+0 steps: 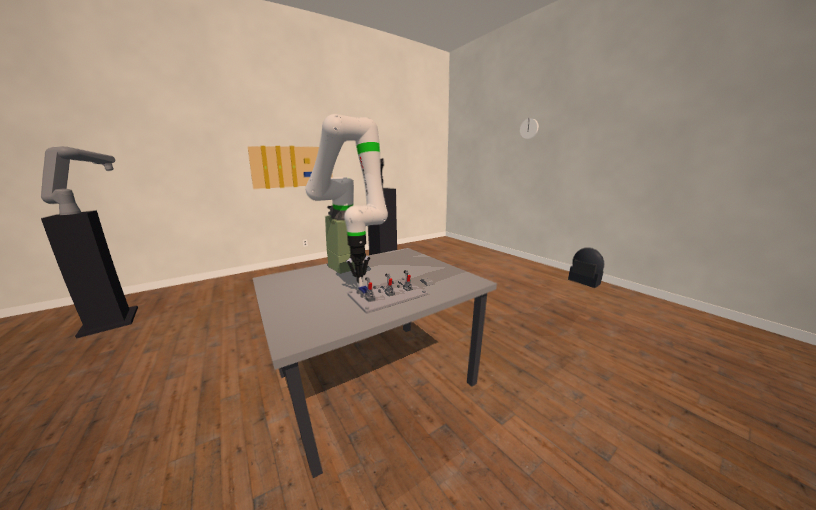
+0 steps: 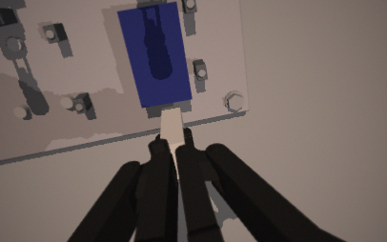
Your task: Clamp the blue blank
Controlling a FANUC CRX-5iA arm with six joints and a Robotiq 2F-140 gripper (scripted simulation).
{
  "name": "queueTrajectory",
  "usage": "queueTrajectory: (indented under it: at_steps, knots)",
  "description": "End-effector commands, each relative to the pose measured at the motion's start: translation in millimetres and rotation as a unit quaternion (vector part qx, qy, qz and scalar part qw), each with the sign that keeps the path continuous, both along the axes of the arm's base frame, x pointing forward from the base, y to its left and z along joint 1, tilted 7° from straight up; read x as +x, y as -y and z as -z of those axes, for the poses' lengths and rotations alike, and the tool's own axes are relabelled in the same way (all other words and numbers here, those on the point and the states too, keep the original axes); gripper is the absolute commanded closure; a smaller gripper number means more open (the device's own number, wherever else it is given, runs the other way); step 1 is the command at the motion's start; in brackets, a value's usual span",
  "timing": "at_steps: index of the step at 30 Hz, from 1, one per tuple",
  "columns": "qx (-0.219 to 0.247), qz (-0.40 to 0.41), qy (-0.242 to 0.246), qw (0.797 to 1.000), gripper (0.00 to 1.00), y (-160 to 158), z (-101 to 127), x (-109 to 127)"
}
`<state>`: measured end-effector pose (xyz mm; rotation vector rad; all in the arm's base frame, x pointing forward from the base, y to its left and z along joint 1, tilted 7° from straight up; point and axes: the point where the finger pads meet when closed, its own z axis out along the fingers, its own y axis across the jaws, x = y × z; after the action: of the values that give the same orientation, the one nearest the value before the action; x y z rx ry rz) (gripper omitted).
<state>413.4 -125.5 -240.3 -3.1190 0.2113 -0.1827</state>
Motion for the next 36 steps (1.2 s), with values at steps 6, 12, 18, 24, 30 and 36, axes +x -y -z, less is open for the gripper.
queueTrajectory:
  at_steps: [6,12,18,24,30,36]
  knots:
    - [0.000,0.000,0.000,1.000,1.00,0.1,-0.1,0.1]
    - [0.000,0.000,0.000,1.000,1.00,0.4,-0.3,2.1]
    - [0.000,0.000,0.000,1.000,1.00,0.7,-0.6,4.1]
    - [0.000,0.000,0.000,1.000,1.00,0.7,-0.6,4.1]
    - [0.000,0.000,0.000,1.000,1.00,0.9,-0.8,6.0]
    - [0.000,0.000,0.000,1.000,1.00,1.2,-1.0,8.0]
